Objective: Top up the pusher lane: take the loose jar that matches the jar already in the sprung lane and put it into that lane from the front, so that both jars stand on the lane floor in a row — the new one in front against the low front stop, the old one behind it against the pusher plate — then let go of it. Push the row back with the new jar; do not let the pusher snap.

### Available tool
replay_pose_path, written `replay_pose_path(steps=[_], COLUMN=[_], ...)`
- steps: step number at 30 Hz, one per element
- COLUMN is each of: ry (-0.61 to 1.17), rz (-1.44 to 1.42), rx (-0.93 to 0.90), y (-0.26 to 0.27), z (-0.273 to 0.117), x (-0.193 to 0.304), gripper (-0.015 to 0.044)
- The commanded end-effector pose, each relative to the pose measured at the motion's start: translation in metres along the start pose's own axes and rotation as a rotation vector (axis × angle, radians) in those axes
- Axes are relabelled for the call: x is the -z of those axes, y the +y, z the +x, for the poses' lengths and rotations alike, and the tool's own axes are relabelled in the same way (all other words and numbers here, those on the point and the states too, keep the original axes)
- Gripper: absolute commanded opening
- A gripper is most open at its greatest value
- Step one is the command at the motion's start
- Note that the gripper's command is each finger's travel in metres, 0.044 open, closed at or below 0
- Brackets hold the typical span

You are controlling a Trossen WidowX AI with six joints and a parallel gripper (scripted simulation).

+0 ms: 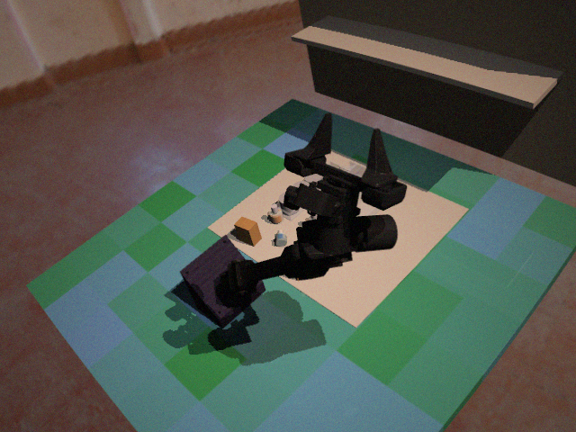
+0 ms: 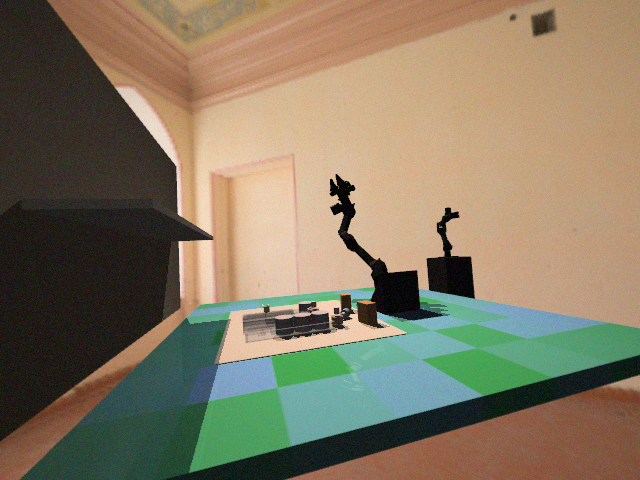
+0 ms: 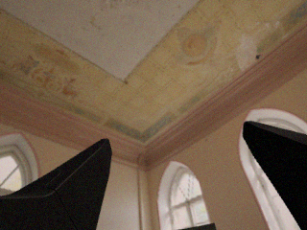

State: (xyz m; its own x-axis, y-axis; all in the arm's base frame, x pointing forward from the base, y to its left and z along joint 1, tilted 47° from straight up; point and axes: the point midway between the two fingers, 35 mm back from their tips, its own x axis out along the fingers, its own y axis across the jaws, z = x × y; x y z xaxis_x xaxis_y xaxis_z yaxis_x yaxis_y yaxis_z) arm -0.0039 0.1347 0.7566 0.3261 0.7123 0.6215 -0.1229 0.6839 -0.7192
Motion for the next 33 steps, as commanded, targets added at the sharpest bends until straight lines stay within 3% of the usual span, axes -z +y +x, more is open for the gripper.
replay_pose_path(steps=[1, 6, 17, 26, 33], ry=[0.001, -0.008, -0.034, -0.005, 0.079], rz=[0.002, 0.022, -0.001, -0.025, -0.041], rx=[0.002, 0.017, -0.077, -0.222, -0.365], y=[0.0, 0.016, 0.114, 0.22, 0.316], z=[0.0, 0.004, 0.025, 0.047, 0.063], x=[0.0, -0.02, -0.08, -0.092, -0.068], gripper=[0.0426, 0.044, 0.044, 0.044, 0.044])
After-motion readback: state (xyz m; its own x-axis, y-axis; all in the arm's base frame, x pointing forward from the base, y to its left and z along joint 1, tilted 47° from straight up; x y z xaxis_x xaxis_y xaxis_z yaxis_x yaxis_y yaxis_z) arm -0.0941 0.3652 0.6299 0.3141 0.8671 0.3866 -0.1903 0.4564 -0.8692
